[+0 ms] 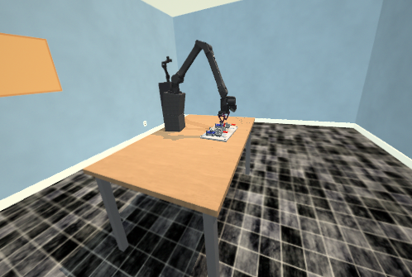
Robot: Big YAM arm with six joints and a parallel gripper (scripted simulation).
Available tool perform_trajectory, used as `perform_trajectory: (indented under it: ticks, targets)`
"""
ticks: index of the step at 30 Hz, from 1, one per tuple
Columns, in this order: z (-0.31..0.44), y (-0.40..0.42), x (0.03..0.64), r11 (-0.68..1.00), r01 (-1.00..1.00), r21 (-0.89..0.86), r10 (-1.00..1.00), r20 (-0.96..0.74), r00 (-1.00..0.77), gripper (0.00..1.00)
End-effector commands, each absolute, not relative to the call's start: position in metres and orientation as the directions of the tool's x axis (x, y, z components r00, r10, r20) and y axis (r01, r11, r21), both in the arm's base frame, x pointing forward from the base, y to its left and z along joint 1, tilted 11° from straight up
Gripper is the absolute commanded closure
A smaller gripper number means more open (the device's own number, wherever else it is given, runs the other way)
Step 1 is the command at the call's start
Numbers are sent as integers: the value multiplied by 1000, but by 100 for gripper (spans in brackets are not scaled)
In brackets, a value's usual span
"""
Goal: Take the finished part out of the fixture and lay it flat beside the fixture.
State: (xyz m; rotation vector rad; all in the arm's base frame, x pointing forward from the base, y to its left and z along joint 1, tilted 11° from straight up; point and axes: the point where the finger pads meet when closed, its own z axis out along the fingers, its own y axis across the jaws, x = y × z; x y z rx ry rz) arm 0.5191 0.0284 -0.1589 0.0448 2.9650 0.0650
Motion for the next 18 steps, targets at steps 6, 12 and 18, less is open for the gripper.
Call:
perform_trajectory:
  ticks: [6, 12, 18]
  targets:
    - [-167, 23, 517, 999, 32, 43, 40, -176, -984, 8]
    - [-149, 26, 521, 998, 30, 47, 40, -214, -976, 8]
    - [-152, 33, 503, 999, 25, 48, 35, -214, -976, 8]
